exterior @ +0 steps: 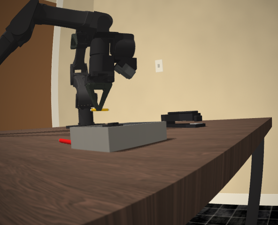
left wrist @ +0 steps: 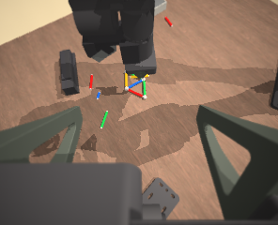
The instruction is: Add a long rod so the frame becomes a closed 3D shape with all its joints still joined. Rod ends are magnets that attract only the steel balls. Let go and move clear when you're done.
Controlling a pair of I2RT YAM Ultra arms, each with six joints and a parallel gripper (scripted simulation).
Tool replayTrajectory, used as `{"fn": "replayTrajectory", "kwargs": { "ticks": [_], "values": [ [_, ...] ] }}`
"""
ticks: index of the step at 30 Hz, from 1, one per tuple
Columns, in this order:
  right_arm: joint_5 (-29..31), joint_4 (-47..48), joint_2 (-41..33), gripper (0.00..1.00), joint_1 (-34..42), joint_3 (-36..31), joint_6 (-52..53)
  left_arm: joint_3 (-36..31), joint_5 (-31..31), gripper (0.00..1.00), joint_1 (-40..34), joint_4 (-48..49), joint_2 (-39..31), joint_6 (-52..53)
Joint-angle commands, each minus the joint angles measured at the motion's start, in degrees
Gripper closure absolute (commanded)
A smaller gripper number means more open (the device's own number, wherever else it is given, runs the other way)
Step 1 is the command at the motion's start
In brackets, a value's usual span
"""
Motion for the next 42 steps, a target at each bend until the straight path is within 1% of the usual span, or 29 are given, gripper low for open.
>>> {"fn": "replayTrajectory", "kwargs": {
  "ticks": [1, 9, 12, 17, 26, 29, 32, 35, 42],
  "values": [
    [0.3, 0.4, -2.1, 1.00, 0.1, 0.7, -4.4, 1.2, 0.4, 0.00, 0.5, 0.2, 0.3, 0.2],
    [0.4, 0.7, -2.2, 1.00, 0.1, 0.6, -11.7, 1.2, 0.4, 0.00, 0.5, 0.2, 0.3, 0.2],
    [0.3, 0.7, -2.2, 1.00, 0.1, 0.6, -11.8, 1.2, 0.4, 0.00, 0.5, 0.2, 0.3, 0.2],
    [0.4, 0.8, -2.3, 1.00, 0.3, 0.6, -17.5, 1.2, 0.4, 0.00, 0.5, 0.2, 0.3, 0.2],
    [0.4, 0.9, -2.4, 1.00, 0.3, 0.5, -24.3, 1.2, 0.4, 0.00, 0.5, 0.2, 0.3, 0.2],
    [0.3, 0.3, -2.4, 1.00, 0.1, 0.3, -23.9, 1.2, 0.4, 0.00, 0.5, 0.2, 0.3, 0.2],
    [0.4, 0.9, -2.4, 1.00, 0.3, 0.4, -27.8, 1.2, 0.4, 0.00, 0.5, 0.2, 0.3, 0.2],
    [0.4, 0.9, -2.5, 1.00, 0.1, 0.4, -29.3, 1.2, 0.4, 0.00, 0.5, 0.2, 0.3, 0.2],
    [0.3, 0.9, -2.6, 1.00, 0.1, 0.2, -29.4, 1.2, 0.4, 0.00, 0.5, 0.2, 0.3, 0.2]
  ]
}}
